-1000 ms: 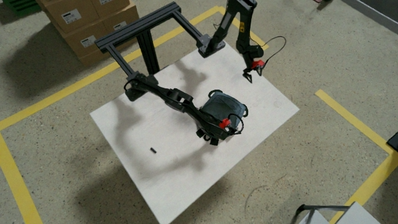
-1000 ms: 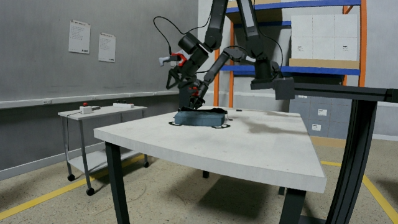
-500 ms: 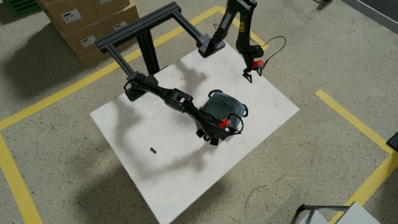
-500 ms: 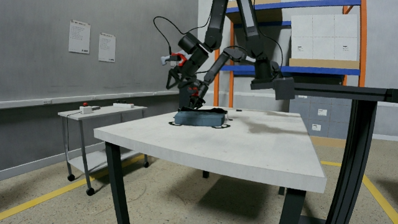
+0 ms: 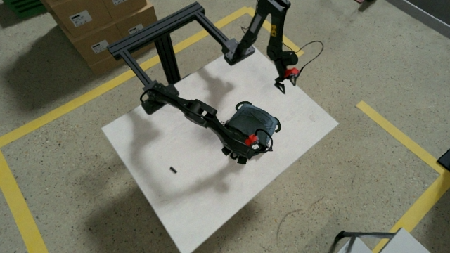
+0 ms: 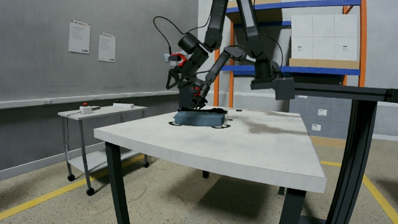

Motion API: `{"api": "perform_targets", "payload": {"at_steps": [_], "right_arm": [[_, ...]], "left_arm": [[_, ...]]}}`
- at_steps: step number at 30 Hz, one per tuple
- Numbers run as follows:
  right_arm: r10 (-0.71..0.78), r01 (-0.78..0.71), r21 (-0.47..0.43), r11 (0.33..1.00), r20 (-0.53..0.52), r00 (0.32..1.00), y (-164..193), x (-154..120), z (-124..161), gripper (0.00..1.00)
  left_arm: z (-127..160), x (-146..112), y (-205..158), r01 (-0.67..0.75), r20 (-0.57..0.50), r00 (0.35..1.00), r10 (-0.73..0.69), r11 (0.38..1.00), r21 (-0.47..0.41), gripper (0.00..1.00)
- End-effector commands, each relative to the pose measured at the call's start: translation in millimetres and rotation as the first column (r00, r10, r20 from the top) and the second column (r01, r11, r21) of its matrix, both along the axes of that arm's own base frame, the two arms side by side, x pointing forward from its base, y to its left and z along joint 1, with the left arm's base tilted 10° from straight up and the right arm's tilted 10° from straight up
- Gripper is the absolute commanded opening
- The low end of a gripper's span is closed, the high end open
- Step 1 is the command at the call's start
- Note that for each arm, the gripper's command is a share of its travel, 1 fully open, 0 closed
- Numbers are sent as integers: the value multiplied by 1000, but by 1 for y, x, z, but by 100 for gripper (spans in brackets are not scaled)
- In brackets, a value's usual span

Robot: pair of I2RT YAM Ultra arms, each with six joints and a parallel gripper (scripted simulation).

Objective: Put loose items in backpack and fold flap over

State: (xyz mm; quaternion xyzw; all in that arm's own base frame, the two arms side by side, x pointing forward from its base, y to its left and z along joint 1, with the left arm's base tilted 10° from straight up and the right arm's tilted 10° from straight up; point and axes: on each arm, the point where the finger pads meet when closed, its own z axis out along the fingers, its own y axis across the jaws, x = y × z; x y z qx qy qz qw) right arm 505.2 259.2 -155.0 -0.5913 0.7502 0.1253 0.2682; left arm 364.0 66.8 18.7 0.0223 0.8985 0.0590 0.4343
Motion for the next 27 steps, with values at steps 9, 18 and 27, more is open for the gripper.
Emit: {"api": "perform_targets", "payload": {"at_steps": [9,18,27], "right_arm": [[11,-12,21,1000,20,1000,-16,-6,48,50],[17,-17,21,1000,20,1000,-25,-15,67,50],[11,-11,21,1000,20,1000,-43,-22,91,50]], "left_arm": [[4,3,-1,5,13,1000,-5,1000,3,90],[4,3,-1,5,13,1000,-5,1000,3,90],[4,3,-1,5,13,1000,-5,1000,3,90]]}}
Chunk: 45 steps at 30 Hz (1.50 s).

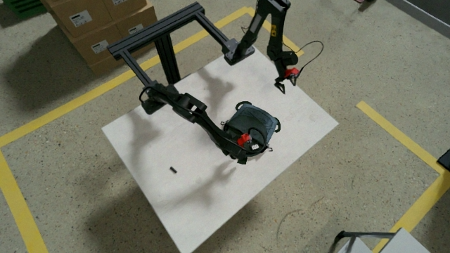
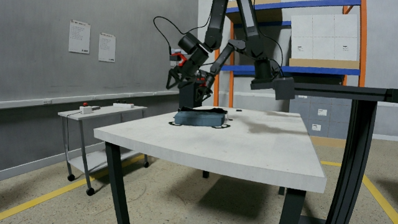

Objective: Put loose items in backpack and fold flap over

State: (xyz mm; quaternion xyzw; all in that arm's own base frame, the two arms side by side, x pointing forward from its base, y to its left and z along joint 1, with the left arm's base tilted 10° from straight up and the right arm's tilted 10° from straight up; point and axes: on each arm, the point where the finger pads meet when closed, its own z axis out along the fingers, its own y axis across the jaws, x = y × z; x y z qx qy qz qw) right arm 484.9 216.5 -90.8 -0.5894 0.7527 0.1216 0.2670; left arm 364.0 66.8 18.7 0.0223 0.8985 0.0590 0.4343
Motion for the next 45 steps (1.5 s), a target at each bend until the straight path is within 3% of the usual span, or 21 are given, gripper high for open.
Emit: {"api": "perform_targets", "payload": {"at_steps": [1,12,13,21,24,31,38,40,45], "right_arm": [[19,-19,28,999,19,1000,-2,-3,29,50],[29,-30,31,999,31,999,-5,-5,46,50],[-30,28,43,999,41,999,-16,-9,47,41],[-322,316,74,946,76,944,-74,-66,60,41],[-337,331,80,940,79,938,-72,-76,62,41],[-579,568,125,814,93,810,-128,-123,75,41],[-766,747,172,642,96,636,-176,-173,87,41],[-766,747,172,642,96,636,-176,-173,87,41],[-869,850,183,494,78,489,-210,-213,91,41]], "left_arm": [[4,3,-1,5,13,1000,-5,1000,3,90],[4,3,-1,5,13,1000,-5,1000,3,90],[4,3,-1,5,13,1000,-5,1000,3,90],[4,3,-1,5,13,1000,-5,1000,3,90],[4,3,-1,5,13,1000,-5,1000,3,90],[4,3,-1,5,13,1000,-5,1000,3,90],[4,3,-1,5,13,1000,-5,1000,3,90],[4,3,-1,5,13,1000,-5,1000,3,90],[4,3,-1,5,13,1000,-5,1000,3,90]]}}
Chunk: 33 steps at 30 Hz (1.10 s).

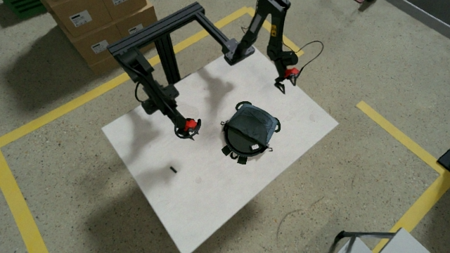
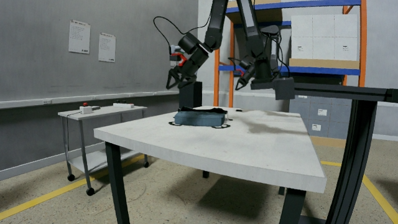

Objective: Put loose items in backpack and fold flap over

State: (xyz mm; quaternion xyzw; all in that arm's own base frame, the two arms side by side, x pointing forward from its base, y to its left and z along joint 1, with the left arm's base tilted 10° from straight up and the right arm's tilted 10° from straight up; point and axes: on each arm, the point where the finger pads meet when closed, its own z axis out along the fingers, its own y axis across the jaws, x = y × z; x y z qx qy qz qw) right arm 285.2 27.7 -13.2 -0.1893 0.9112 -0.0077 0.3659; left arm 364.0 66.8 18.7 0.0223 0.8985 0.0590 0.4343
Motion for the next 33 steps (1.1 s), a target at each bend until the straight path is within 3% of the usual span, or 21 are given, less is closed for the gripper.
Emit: {"api": "perform_targets", "payload": {"at_steps": [1,4,5,10,12,22,33], "right_arm": [[-170,169,20,985,48,984,-27,-20,15,41],[-154,153,25,988,39,987,-45,-17,1,41],[-153,152,22,988,83,985,-58,2,8,41],[-153,152,17,988,83,985,-109,16,-22,41],[-153,152,17,988,83,985,-109,16,-22,41],[-153,153,11,988,83,985,-209,44,-80,41],[-135,135,4,991,97,986,-204,57,-74,41]], "left_arm": [[4,3,-1,5,13,1000,-5,1000,3,90],[4,3,-1,5,13,1000,-5,1000,3,90],[4,3,-1,5,13,1000,-5,1000,3,90],[4,3,-1,5,13,1000,-5,1000,3,90],[4,3,-1,5,13,1000,-5,1000,3,90],[4,3,-1,5,13,1000,-5,1000,3,90],[4,3,-1,5,13,1000,-5,1000,3,90]]}}
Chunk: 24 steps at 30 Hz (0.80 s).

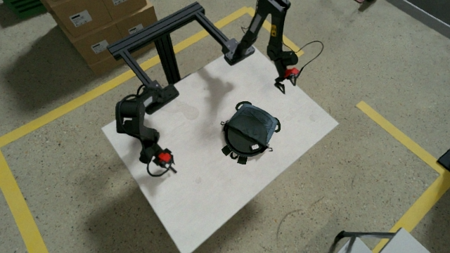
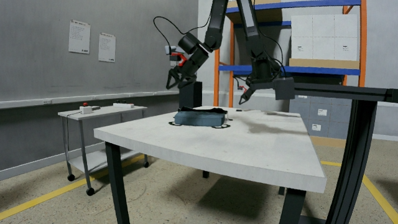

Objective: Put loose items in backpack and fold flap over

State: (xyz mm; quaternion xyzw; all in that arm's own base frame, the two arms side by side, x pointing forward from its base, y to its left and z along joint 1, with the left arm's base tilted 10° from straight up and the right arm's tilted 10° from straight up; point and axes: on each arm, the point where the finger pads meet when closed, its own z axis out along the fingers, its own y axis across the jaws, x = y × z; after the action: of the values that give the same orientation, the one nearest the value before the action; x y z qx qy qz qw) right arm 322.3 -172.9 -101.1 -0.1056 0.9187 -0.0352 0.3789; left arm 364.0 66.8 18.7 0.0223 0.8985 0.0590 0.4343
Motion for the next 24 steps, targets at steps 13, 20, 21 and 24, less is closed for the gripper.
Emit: {"api": "perform_targets", "payload": {"at_steps": [13,20,21,24], "right_arm": [[32,-32,-7,999,52,998,-3,22,-12,41],[31,-31,-6,1000,52,998,-6,26,-35,41],[31,-31,-6,999,52,998,-6,26,-38,41],[31,-31,-6,999,52,998,-7,28,-47,41]], "left_arm": [[4,3,-1,5,13,1000,-5,1000,3,90],[4,3,-1,5,13,1000,-5,1000,3,90],[4,3,-1,5,13,1000,-5,1000,3,90],[4,3,-1,5,13,1000,-5,1000,3,90]]}}
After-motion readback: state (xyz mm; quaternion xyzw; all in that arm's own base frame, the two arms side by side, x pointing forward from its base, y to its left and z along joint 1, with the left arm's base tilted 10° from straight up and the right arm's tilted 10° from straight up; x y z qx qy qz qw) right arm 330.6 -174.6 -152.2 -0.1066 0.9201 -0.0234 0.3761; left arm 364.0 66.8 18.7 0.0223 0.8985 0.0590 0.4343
